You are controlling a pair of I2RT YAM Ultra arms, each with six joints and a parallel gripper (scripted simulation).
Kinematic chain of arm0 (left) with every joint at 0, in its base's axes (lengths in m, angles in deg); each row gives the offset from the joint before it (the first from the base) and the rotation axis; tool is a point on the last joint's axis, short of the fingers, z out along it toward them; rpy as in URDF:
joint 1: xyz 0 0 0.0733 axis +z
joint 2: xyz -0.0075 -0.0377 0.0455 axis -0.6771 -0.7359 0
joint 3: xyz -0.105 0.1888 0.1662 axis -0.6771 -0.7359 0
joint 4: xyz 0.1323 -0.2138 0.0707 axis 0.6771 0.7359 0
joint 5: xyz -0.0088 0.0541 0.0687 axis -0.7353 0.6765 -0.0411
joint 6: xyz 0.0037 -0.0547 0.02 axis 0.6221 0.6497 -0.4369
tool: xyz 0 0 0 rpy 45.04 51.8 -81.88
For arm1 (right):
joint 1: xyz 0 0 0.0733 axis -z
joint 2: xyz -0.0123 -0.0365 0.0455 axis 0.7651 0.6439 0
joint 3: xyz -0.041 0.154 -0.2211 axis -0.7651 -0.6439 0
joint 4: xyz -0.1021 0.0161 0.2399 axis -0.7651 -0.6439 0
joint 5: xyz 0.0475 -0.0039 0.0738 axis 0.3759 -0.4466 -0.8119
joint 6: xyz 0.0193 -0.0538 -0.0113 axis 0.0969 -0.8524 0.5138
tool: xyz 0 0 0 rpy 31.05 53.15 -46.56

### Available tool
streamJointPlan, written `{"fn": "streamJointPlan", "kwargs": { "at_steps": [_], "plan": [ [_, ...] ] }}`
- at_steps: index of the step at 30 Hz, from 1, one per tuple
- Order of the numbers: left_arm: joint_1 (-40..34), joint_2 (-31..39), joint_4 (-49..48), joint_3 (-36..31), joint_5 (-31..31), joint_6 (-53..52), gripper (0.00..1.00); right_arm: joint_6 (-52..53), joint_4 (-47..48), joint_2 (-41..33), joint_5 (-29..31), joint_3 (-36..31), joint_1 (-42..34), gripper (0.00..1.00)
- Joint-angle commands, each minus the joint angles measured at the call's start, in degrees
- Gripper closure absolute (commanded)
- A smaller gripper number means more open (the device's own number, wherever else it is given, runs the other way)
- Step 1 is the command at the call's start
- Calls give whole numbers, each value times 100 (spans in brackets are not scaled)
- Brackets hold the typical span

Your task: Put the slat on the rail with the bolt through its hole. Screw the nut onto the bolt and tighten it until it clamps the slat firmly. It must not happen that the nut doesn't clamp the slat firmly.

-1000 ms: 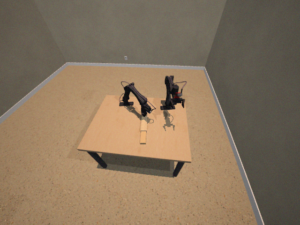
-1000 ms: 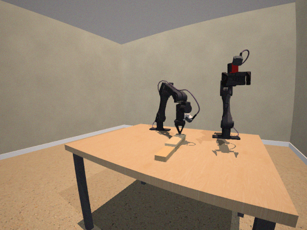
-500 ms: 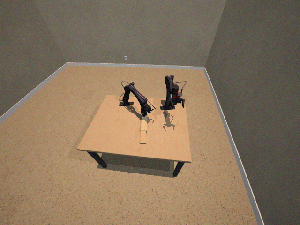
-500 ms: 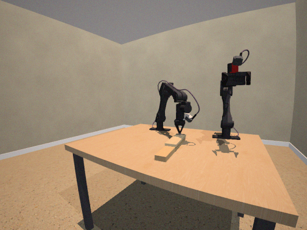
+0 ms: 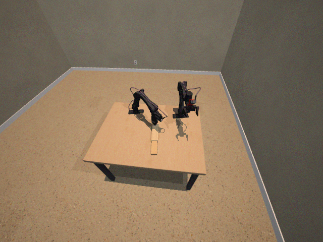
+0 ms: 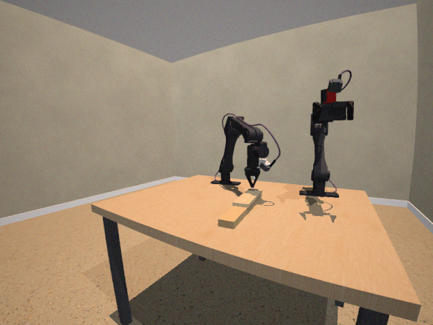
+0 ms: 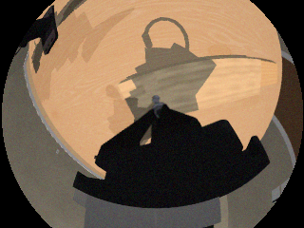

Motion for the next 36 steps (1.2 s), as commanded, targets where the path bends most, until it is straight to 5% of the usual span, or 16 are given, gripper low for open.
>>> {"fn": "streamJointPlan", "kwargs": {
  "at_steps": [1,36],
  "plan": [
    [20,88,-55,4,-43,-28,0,-103,-154,-146,-7,231,100,88],
    [20,88,-55,4,-43,-28,0,-120,-252,-162,-13,308,118,88]
  ]
}}
